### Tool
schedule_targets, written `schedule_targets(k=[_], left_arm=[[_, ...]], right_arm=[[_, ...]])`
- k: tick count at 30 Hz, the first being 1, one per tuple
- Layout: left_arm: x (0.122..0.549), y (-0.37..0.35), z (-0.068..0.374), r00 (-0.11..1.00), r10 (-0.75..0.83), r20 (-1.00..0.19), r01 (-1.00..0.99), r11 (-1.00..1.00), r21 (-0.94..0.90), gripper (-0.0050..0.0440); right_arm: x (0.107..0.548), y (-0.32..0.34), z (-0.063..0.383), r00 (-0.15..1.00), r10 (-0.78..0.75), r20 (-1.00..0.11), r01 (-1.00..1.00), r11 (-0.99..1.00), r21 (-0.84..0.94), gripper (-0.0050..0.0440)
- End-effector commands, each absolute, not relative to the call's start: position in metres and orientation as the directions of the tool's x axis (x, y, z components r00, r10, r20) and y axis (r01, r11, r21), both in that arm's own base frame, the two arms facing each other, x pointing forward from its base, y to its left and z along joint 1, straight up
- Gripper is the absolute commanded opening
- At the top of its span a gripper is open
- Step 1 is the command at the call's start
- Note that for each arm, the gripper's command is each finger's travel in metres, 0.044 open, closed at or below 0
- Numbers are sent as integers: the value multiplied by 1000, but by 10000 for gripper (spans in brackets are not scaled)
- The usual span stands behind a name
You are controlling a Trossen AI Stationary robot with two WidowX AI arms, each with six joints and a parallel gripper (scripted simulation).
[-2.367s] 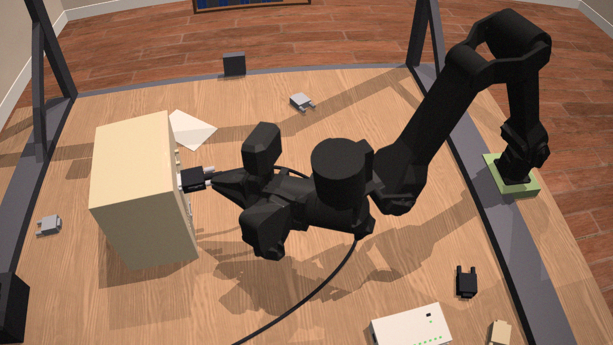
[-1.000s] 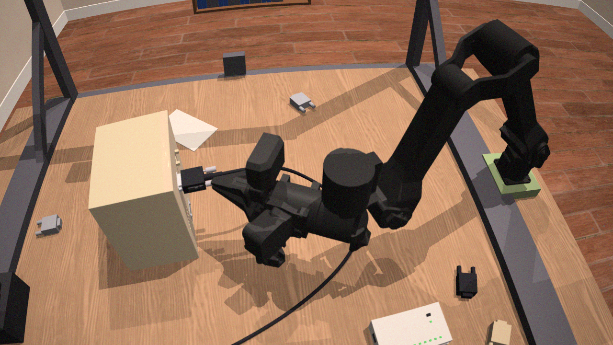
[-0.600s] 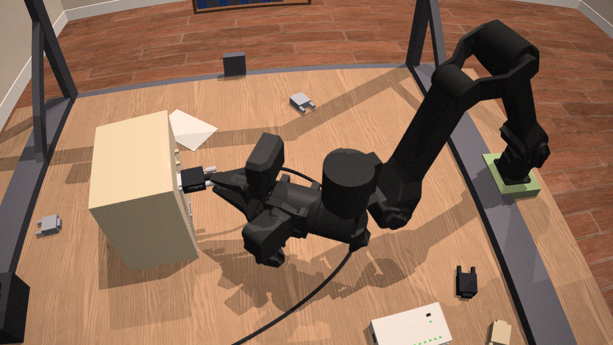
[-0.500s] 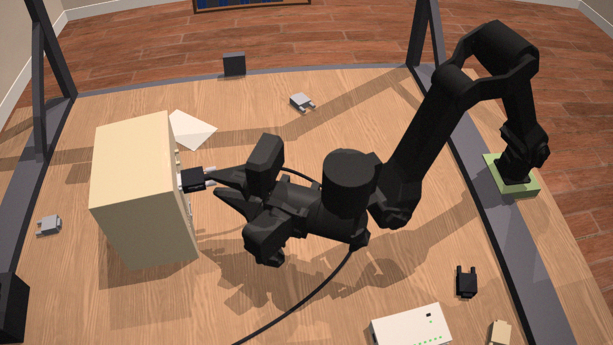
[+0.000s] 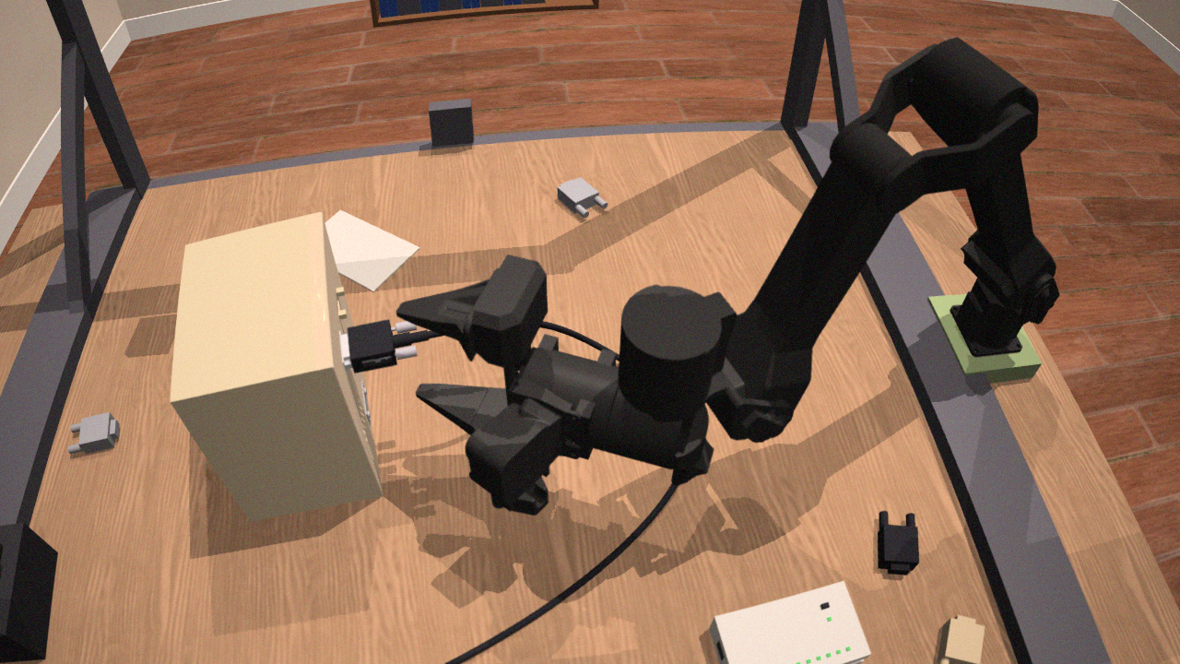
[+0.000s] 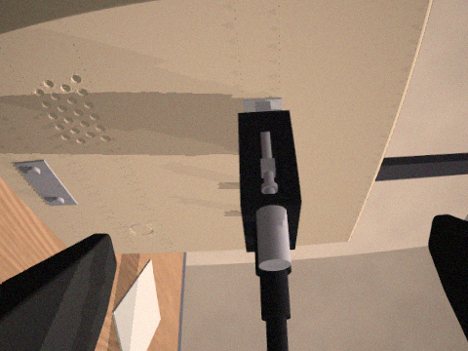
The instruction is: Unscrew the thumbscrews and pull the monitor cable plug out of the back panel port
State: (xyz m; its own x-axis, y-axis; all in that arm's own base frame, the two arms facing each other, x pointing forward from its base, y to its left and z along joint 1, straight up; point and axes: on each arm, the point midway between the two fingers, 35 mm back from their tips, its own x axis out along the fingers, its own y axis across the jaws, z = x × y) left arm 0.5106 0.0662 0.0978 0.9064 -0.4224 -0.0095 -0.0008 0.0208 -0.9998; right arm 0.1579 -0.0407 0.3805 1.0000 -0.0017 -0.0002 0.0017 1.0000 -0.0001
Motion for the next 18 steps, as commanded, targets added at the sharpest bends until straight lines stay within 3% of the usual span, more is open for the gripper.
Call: schedule_targets(k=[1, 12, 18], left_arm=[[512, 67, 108, 906, -423, 8, 21, 25, -999, 440], [516, 66, 113, 915, -400, -51, 13, 156, -988, 440], [519, 65, 124, 920, -350, -178, -14, 425, -905, 440]], right_arm=[[158, -39, 383, 1000, 0, 1, 0, 1000, -5, 440], [158, -39, 383, 1000, 0, 1, 0, 1000, -5, 440], [158, -39, 383, 1000, 0, 1, 0, 1000, -5, 440]])
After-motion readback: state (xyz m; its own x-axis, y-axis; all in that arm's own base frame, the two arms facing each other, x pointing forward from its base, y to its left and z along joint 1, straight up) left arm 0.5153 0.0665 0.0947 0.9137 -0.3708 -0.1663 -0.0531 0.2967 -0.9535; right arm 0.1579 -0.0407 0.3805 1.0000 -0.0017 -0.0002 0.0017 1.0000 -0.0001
